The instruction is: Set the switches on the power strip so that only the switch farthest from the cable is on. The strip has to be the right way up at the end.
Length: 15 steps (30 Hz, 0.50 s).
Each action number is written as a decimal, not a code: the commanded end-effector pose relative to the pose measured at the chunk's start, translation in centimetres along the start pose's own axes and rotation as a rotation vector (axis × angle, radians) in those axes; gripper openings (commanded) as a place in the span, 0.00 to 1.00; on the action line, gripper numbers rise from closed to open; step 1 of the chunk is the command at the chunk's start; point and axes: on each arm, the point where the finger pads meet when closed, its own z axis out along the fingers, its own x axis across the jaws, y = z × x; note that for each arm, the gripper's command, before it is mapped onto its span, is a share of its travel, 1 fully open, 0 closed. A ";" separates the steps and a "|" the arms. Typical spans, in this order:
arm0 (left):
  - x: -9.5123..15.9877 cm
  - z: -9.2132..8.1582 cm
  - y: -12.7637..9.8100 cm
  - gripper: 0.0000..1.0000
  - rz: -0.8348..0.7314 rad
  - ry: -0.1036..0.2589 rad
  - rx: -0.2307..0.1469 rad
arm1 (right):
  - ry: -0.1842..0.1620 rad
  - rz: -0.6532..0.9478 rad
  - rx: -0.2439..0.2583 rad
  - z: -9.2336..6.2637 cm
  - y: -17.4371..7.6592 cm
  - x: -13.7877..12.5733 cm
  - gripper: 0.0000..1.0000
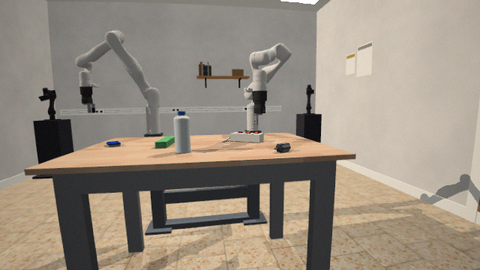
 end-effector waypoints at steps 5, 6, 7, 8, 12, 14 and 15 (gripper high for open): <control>1.2 -1.2 -3.4 0.00 0.001 -0.003 -0.001 | 0.000 0.000 -0.002 -0.1 0.0 0.0 1.00; 1.5 -1.3 -4.0 0.00 0.001 -0.002 -0.001 | 0.000 0.000 -0.002 -0.1 0.0 0.0 1.00; 1.6 -1.4 -4.3 0.00 0.001 -0.002 -0.001 | 0.000 0.000 -0.002 -0.1 0.0 0.0 1.00; 1.7 -1.4 -4.4 0.00 0.001 -0.002 -0.001 | 0.000 0.000 -0.002 -0.1 0.0 0.0 1.00; 1.7 -1.4 -4.4 0.00 0.001 -0.002 -0.001 | 0.000 0.000 -0.002 -0.1 0.0 0.0 1.00; 1.7 -1.4 -4.4 0.00 0.001 -0.002 -0.001 | 0.000 0.000 -0.002 -0.1 0.0 0.0 1.00; 1.7 -1.4 -4.4 0.00 0.001 -0.002 -0.001 | 0.000 0.000 -0.002 -0.1 0.0 0.0 1.00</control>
